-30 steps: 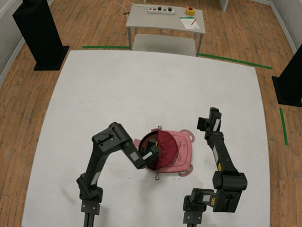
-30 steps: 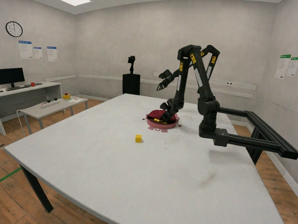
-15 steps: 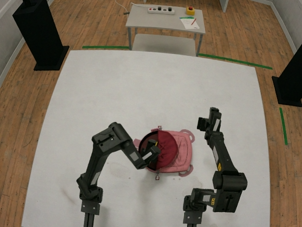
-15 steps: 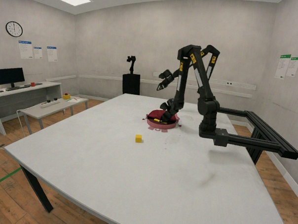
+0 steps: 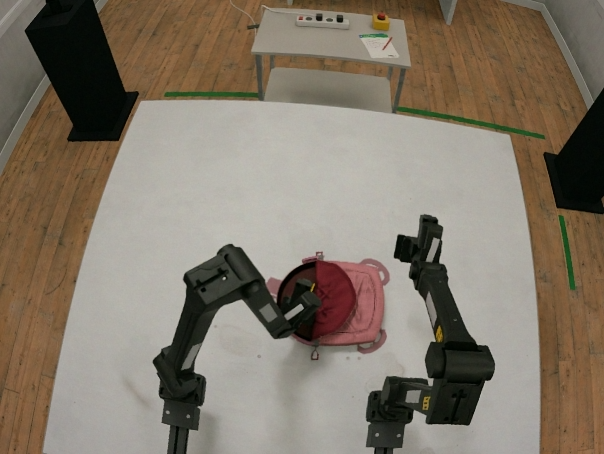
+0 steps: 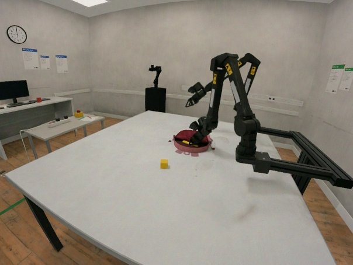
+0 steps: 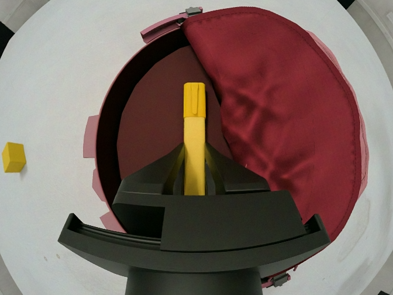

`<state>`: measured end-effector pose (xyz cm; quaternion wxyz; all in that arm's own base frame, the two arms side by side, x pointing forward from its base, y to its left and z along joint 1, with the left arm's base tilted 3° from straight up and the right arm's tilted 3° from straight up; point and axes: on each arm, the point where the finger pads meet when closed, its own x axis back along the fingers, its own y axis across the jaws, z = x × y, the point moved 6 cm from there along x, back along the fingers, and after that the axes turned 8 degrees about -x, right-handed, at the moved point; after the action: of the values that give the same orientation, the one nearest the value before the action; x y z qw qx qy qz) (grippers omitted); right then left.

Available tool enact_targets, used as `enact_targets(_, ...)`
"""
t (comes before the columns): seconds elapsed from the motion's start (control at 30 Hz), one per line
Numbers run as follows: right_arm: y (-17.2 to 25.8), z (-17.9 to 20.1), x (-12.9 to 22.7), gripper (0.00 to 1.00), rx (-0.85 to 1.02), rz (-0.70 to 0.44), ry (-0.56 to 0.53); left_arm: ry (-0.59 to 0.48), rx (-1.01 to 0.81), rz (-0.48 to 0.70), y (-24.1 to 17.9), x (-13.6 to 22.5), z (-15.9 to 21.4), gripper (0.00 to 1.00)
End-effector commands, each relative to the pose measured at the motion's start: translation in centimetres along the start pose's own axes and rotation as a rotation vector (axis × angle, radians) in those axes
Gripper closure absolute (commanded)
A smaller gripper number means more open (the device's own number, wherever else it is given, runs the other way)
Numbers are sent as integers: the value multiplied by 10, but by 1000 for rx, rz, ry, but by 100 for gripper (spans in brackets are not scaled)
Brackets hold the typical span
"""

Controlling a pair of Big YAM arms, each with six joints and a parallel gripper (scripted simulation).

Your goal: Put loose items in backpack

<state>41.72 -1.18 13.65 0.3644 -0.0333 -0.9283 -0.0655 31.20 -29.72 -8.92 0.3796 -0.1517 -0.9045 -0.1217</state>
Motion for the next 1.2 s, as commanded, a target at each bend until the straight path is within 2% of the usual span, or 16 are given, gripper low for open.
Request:
enact_targets(0.0, 4, -23, 3, 10, 3, -9, -50, 29, -20, -11, 7, -2, 14, 88)
enact_targets(0.93, 4, -23, 3, 10, 3, -9, -50, 29, -20, -11, 7, -2, 14, 88)
enact_targets(0.97, 4, -23, 3, 10, 3, -9, -50, 17, -15, -6, -3, -10, 0, 88)
enact_targets(1.17, 4, -23, 3, 10, 3, -9, -50, -21, 6, 6, -4, -1, -8, 88)
